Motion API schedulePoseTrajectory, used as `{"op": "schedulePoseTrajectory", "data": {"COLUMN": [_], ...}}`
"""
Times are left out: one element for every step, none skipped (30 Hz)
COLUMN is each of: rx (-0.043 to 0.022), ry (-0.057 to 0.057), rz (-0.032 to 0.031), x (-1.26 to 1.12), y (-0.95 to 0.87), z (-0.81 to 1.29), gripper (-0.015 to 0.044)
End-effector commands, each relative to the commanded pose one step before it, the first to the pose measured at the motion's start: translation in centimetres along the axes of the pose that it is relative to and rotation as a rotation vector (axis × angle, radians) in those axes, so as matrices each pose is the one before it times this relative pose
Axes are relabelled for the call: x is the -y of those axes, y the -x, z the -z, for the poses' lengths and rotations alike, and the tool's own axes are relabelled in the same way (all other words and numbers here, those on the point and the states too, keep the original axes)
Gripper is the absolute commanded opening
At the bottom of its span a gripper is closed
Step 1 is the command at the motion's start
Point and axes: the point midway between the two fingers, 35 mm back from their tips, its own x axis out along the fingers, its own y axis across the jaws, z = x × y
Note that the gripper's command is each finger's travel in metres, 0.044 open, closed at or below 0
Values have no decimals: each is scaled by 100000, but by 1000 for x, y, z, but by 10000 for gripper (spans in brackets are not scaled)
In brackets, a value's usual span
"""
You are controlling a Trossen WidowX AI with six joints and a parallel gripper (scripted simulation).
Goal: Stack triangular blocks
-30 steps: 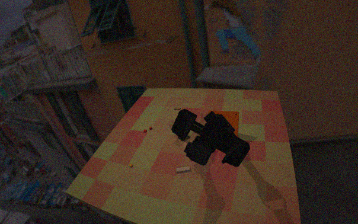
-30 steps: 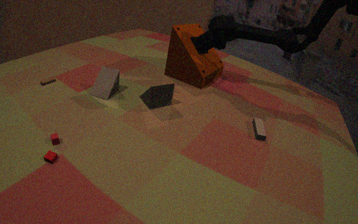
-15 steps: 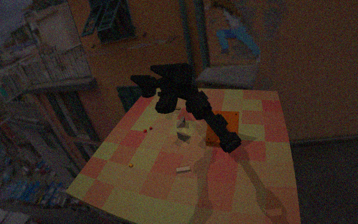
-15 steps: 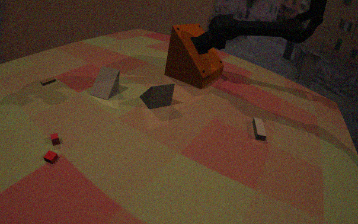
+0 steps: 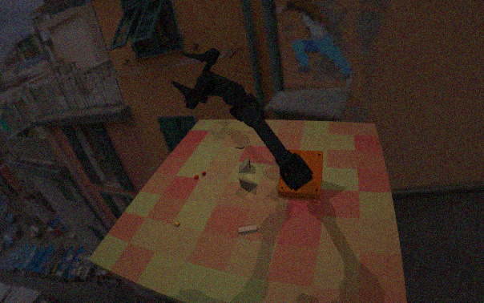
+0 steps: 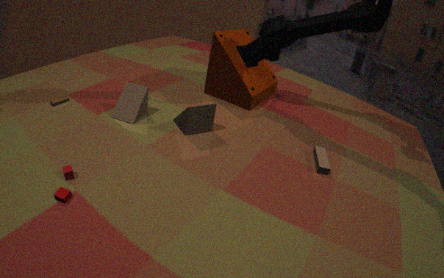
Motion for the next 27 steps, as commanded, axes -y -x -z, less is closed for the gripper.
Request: {"op": "schedulePoseTrajectory", "data": {"rx": [-16051, -4092, -4097, -4096, -4088, -4074, -4053, -4027, -4236, -4243, -4193, -4137, -4075, -4007, -3934, -3857, -3774, -3688, -3879, -3866, -3747, -3624, -3499, -3370, -3240, -3108, -2975], "ry": [-22020, -5967, -6021, -6075, -6129, -6182, -6236, -6289, -6727, -6867, -6927, -6986, -7045, -7103, -7161, -7218, -7275, -7331, -7973, -8246, -8311, -8376, -8439, -8502, -8563, -8623, -8681], "rz": [-5635, -990, -833, -678, -525, -373, -224, -78, 74, 235, 393, 545, 694, 837, 975, 1108, 1235, 1357, 1595, 1770, 1897, 2016, 2127, 2230, 2325, 2412, 2492], "x": [-1381, 13, 91, 168, 243, 316, 388, 457, 555, 635, 706, 775, 839, 900, 957, 1011, 1060, 1105, 1235, 1311, 1350, 1383, 1410, 1432, 1447, 1457, 1462], "y": [-470, -265, -275, -285, -294, -302, -310, -318, -343, -354, -361, -368, -374, -380, -385, -389, -393, -396, -429, -442, -444, -446, -447, -448, -447, -447, -445], "z": [7142, 1755, 1738, 1718, 1693, 1666, 1634, 1600, 1657, 1631, 1580, 1527, 1470, 1410, 1348, 1283, 1216, 1147, 1163, 1108, 1019, 928, 837, 745, 653, 562, 472], "gripper": [440, 440, 440, 440, 440, 440, 440, 440, 440, 440, 440, 440, 440, 440, 440, 440, 440, 440, 440, 440, 440, 440, 440, 440, 440, 440, 440]}}
